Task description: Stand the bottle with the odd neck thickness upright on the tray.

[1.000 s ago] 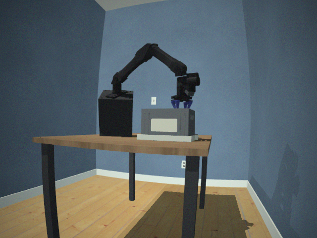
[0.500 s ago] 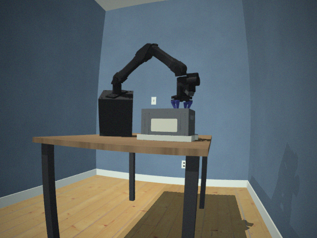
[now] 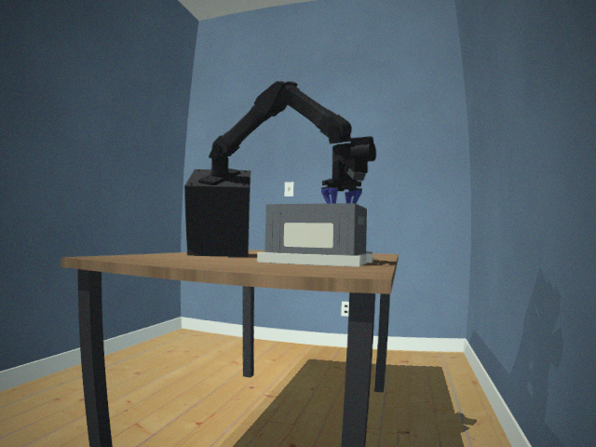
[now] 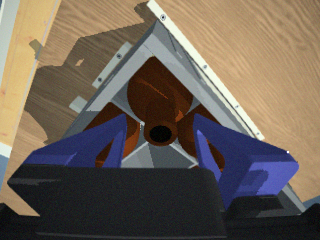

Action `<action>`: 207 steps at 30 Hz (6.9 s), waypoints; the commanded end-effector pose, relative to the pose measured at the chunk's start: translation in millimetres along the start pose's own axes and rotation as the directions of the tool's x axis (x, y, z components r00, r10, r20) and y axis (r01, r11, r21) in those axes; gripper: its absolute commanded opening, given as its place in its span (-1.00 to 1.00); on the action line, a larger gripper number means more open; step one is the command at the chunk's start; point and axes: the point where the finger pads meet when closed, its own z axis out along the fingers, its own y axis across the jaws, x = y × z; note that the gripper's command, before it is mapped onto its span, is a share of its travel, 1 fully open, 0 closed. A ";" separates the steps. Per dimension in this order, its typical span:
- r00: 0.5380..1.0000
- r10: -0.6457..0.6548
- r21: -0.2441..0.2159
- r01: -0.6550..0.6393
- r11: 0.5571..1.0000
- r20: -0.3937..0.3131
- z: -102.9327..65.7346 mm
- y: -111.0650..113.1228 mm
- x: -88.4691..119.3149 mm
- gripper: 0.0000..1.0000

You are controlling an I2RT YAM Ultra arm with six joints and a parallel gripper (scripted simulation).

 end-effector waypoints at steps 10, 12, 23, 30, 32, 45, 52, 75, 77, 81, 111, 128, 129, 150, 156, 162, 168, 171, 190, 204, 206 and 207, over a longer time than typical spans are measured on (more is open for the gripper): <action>1.000 0.003 -0.016 -0.002 1.000 0.031 -7.7 5.0 -10.0 -1.00; 1.000 0.003 -0.016 -0.002 1.000 0.031 -7.7 5.0 -10.0 -1.00; 1.000 0.003 -0.016 -0.002 1.000 0.031 -7.7 5.0 -10.0 -1.00; 1.000 0.003 -0.016 -0.002 1.000 0.031 -7.7 5.0 -10.0 -1.00; 1.000 0.003 -0.016 -0.002 1.000 0.031 -7.7 5.0 -10.0 -1.00; 1.000 0.003 -0.016 -0.002 1.000 0.031 -7.7 5.0 -10.0 -1.00; 1.000 0.003 -0.016 -0.002 1.000 0.031 -7.7 5.0 -10.0 -1.00; 1.000 0.003 -0.016 -0.002 1.000 0.031 -7.7 5.0 -10.0 -1.00; 1.000 0.003 -0.016 -0.002 1.000 0.031 -7.7 5.0 -10.0 -1.00; 1.000 0.003 -0.016 -0.002 1.000 0.031 -7.7 5.0 -10.0 0.21; 1.000 0.003 -0.016 -0.002 1.000 0.031 -7.7 5.0 -10.0 0.21; 0.999 0.008 -0.025 -0.006 1.000 0.041 -37.1 7.0 -11.7 0.21; 0.999 0.008 -0.025 -0.006 1.000 0.041 -37.1 7.0 -11.7 0.21; 0.999 0.008 -0.026 -0.007 1.000 0.040 -91.0 5.4 -9.5 0.21; 0.999 0.008 -0.026 -0.007 1.000 0.040 -98.6 5.1 -9.2 0.21; 0.999 0.008 -0.026 -0.007 1.000 0.040 -100.0 5.1 -9.1 0.21; 0.999 0.008 -0.026 -0.007 1.000 0.040 -100.0 5.1 -9.1 0.21; 0.999 0.008 -0.026 -0.007 1.000 0.040 -100.0 5.1 -9.1 0.21; 0.999 0.005 -0.026 -0.004 1.000 0.040 -100.0 5.1 -9.1 -1.00; 0.999 0.005 -0.026 -0.004 1.000 0.040 -100.0 5.1 -9.1 -1.00; 0.999 0.005 -0.026 -0.004 1.000 0.040 -100.0 5.1 -9.1 -1.00; 0.999 0.005 -0.026 -0.004 1.000 0.040 -100.0 5.1 -9.1 -1.00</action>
